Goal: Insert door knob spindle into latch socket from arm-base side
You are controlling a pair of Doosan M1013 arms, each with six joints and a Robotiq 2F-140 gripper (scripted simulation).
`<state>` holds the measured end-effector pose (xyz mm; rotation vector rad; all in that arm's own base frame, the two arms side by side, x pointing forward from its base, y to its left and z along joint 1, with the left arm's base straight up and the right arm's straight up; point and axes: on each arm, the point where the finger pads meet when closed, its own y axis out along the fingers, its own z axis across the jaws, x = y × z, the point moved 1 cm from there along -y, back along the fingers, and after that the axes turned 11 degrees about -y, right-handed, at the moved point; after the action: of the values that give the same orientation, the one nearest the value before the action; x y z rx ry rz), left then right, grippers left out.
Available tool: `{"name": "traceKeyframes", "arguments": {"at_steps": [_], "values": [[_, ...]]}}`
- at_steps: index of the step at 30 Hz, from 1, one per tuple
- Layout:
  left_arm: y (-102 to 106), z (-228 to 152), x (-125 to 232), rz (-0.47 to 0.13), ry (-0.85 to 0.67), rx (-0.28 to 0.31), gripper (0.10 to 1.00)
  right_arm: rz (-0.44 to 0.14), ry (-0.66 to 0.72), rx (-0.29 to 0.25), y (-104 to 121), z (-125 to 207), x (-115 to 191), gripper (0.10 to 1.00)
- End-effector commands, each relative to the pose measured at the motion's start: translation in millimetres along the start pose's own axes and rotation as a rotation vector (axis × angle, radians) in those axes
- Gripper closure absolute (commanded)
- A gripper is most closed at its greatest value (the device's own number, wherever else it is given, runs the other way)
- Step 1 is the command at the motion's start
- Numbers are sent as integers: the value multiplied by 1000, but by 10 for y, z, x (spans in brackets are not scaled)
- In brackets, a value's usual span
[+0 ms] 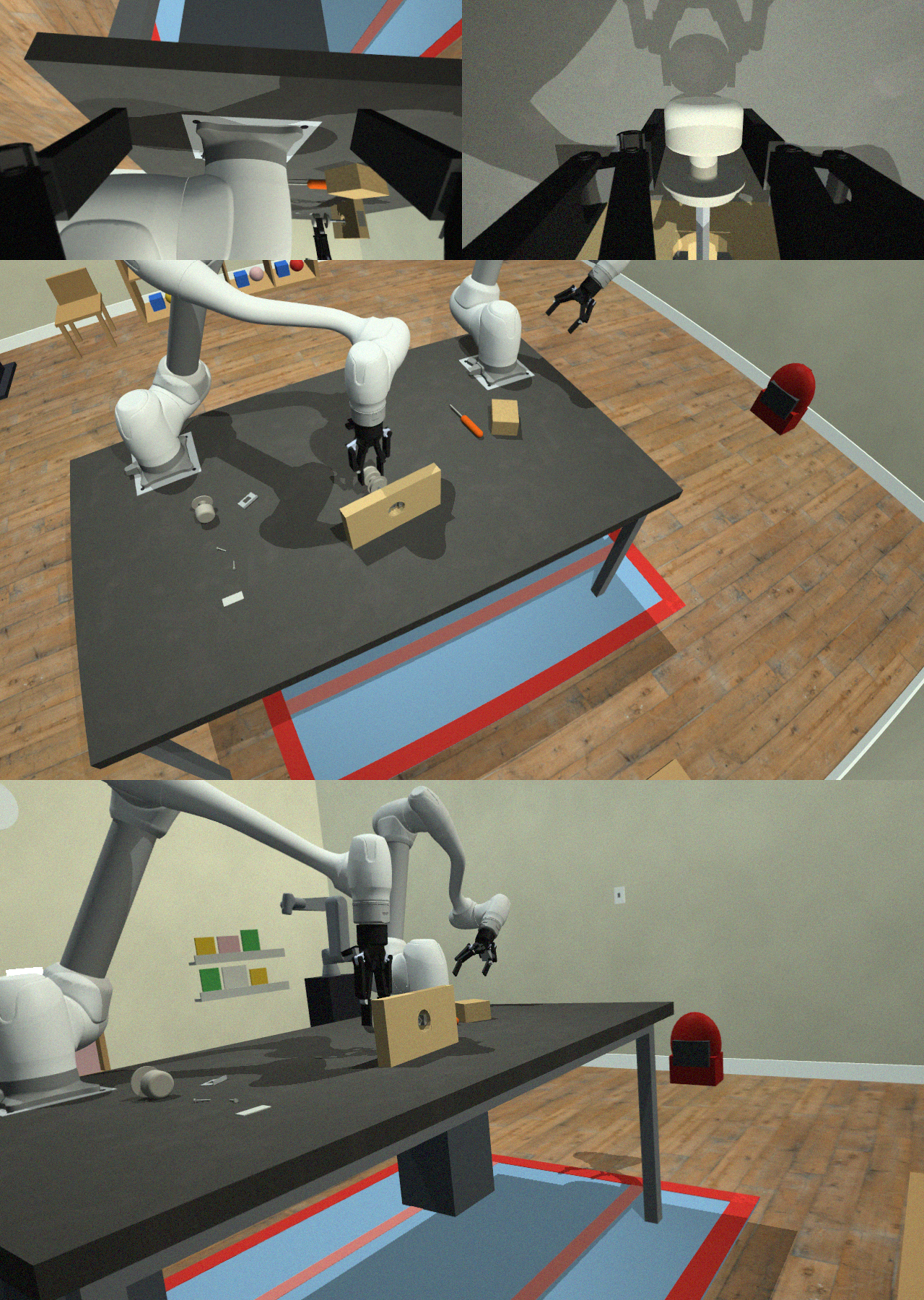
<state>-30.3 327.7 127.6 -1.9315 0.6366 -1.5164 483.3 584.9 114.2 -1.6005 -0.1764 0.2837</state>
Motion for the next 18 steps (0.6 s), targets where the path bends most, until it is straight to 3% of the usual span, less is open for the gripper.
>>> {"name": "traceKeyframes", "arguments": {"at_steps": [1, 18], "values": [[-5, -1, 0, 1, 0, 0, 98, -1, 0, 1, -9, 2, 2, 680], [-5, -1, 0, 1, 0, 0, 98, -1, 0, 1, -10, -1, 16, 680]]}}
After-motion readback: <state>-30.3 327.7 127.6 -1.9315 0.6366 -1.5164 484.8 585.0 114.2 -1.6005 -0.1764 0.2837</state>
